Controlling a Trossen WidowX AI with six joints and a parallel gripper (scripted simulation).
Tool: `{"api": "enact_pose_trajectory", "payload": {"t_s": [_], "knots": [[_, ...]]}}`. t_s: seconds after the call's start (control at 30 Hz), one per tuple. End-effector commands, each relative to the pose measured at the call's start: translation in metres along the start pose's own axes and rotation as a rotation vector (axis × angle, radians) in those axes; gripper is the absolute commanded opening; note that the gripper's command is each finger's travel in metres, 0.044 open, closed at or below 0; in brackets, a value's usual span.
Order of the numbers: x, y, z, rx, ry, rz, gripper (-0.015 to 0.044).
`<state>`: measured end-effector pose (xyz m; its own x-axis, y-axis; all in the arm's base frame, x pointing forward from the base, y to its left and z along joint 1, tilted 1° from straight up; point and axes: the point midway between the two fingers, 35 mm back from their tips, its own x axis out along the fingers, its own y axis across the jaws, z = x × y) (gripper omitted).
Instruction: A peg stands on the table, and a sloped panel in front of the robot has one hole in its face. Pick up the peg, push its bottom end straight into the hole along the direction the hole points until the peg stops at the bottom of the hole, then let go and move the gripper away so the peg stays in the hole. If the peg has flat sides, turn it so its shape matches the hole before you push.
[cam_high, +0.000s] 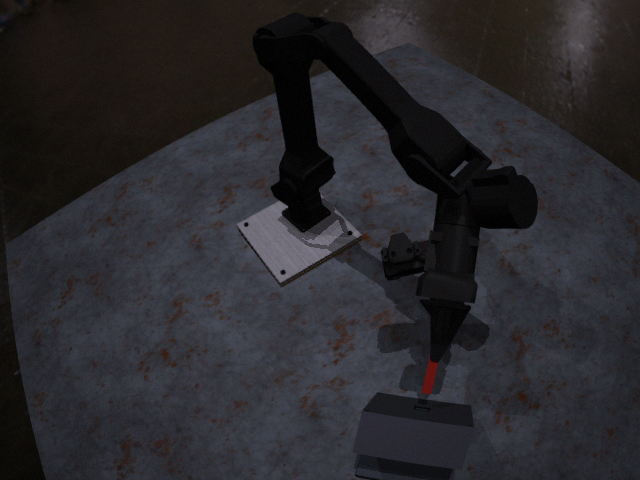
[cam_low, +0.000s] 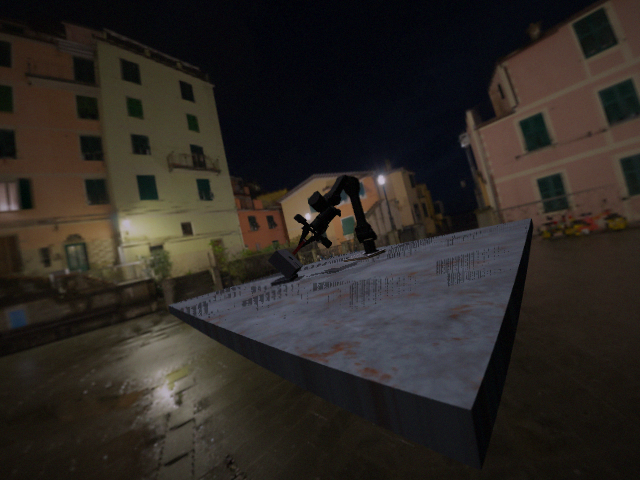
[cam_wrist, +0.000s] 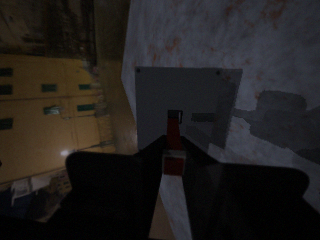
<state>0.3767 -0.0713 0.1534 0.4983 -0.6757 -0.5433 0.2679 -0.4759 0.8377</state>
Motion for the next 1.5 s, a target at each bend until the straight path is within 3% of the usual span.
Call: {"api": "enact_pose_trajectory", "payload": {"t_s": [0.0, 1.47], "knots": [[0.007, -0.001, 0.0, -0.007, 0.001, -0.004, 0.0], [0.019, -0.003, 0.001, 0.0, 0.0, 0.002, 0.0]]}}
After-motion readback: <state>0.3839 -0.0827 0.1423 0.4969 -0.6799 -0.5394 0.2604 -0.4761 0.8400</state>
